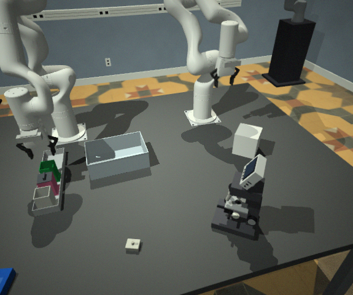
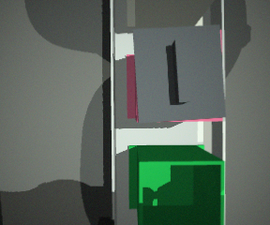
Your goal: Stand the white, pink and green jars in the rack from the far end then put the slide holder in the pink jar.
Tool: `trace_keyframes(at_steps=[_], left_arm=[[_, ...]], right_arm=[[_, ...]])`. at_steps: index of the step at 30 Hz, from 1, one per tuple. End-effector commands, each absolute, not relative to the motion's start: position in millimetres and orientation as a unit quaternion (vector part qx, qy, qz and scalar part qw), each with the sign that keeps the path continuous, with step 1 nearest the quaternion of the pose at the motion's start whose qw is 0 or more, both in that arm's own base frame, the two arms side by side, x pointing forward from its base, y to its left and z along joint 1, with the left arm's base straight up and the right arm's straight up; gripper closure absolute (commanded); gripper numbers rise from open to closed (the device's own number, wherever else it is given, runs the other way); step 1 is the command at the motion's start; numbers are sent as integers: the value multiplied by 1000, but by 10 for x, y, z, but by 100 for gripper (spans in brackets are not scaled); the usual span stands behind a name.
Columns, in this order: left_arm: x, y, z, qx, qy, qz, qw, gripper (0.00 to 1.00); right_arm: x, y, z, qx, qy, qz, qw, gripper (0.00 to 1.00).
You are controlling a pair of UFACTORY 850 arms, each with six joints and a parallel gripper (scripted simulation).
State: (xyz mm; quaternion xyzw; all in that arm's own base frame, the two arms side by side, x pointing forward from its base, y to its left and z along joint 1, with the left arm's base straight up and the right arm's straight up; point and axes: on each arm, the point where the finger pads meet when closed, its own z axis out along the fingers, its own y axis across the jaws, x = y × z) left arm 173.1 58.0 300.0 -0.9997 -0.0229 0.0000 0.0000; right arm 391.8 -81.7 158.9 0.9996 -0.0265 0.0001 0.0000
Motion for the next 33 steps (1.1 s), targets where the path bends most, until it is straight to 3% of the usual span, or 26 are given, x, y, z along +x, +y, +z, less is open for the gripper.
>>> trace_keyframes(at_steps=[1, 33], left_arm=[[1736, 582, 3007, -1000, -23, -1, 0, 0], [1736, 582, 3007, -1000, -23, -1, 0, 0]], right_arm=[[3925, -818, 1696, 1000, -27, 1, 0, 0], [3730, -763, 2246, 1000, -20, 1, 0, 0]])
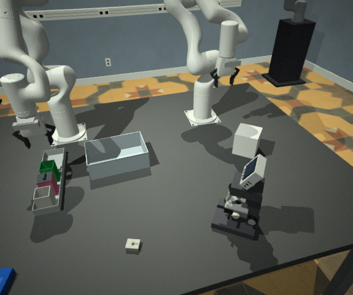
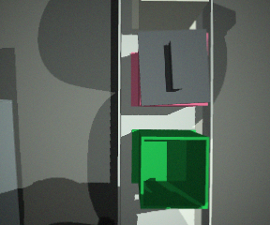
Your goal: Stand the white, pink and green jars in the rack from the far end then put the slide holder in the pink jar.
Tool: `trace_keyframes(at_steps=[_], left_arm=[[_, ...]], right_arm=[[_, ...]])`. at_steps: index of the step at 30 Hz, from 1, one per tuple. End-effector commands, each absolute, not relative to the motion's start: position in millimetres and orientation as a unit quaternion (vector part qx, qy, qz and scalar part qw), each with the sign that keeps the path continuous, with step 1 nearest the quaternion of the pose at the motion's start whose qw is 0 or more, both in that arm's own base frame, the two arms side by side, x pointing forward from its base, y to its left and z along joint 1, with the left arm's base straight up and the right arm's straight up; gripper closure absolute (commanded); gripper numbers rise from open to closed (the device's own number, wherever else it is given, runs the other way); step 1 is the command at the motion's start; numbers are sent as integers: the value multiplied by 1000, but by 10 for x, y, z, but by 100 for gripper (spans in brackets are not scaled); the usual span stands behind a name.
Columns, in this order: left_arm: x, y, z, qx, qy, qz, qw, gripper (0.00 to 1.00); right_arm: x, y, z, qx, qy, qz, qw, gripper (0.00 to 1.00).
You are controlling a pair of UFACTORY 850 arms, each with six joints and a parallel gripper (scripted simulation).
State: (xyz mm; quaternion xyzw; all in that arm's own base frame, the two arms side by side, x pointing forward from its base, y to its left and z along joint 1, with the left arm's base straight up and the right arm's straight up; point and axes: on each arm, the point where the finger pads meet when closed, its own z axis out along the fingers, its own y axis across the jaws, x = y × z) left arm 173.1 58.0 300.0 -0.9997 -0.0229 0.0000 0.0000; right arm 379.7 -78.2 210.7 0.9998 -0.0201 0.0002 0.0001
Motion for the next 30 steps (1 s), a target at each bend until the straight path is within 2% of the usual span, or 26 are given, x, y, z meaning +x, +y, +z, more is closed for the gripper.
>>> trace_keyframes(at_steps=[1, 30], left_arm=[[1736, 582, 3007, -1000, -23, -1, 0, 0], [1736, 582, 3007, -1000, -23, -1, 0, 0]], right_arm=[[3706, -756, 2289, 1000, -20, 1, 0, 0], [3100, -586, 3371, 1000, -20, 1, 0, 0]])
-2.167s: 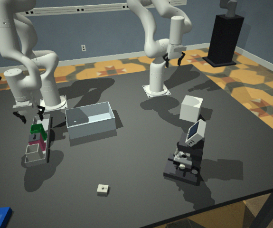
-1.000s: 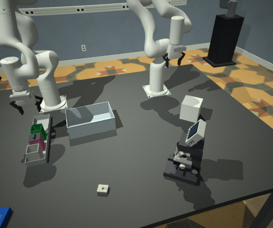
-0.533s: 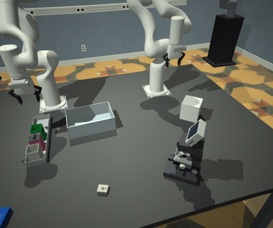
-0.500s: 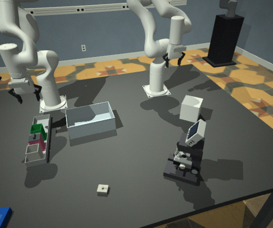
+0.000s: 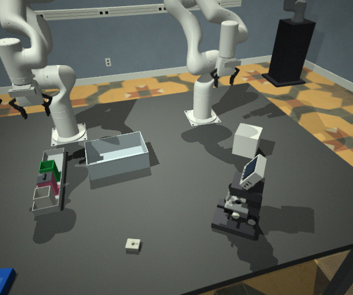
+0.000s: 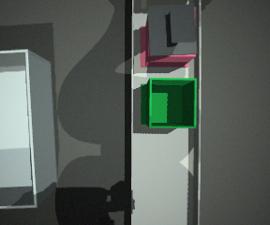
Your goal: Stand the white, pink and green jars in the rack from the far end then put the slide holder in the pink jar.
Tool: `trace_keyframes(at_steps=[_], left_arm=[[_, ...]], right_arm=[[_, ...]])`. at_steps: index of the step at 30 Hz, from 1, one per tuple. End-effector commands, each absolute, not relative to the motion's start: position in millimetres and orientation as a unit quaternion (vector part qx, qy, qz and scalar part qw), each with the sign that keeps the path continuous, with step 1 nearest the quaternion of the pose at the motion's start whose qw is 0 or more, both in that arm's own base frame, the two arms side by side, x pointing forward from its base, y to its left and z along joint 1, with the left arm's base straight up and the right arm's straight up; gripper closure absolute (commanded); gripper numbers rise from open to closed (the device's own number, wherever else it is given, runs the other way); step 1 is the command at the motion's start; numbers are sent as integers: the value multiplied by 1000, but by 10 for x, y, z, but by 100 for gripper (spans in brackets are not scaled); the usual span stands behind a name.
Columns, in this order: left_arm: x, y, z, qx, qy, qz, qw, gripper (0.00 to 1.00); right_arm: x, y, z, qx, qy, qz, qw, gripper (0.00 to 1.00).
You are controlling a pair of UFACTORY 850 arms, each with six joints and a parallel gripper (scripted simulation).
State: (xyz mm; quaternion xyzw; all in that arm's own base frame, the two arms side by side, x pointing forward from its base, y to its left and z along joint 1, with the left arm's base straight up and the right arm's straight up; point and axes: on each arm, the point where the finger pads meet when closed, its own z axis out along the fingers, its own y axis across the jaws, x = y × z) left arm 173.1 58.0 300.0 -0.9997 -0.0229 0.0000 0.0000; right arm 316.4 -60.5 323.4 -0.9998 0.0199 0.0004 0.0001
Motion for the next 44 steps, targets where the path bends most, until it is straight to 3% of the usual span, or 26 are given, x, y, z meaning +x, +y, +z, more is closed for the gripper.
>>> trace_keyframes(at_steps=[1, 44], left_arm=[[1736, 582, 3007, -1000, -23, -1, 0, 0], [1736, 582, 3007, -1000, -23, -1, 0, 0]], right_arm=[[3076, -579, 3414, -1000, 20, -1, 0, 0], [3024, -564, 3507, -1000, 20, -1, 0, 0]])
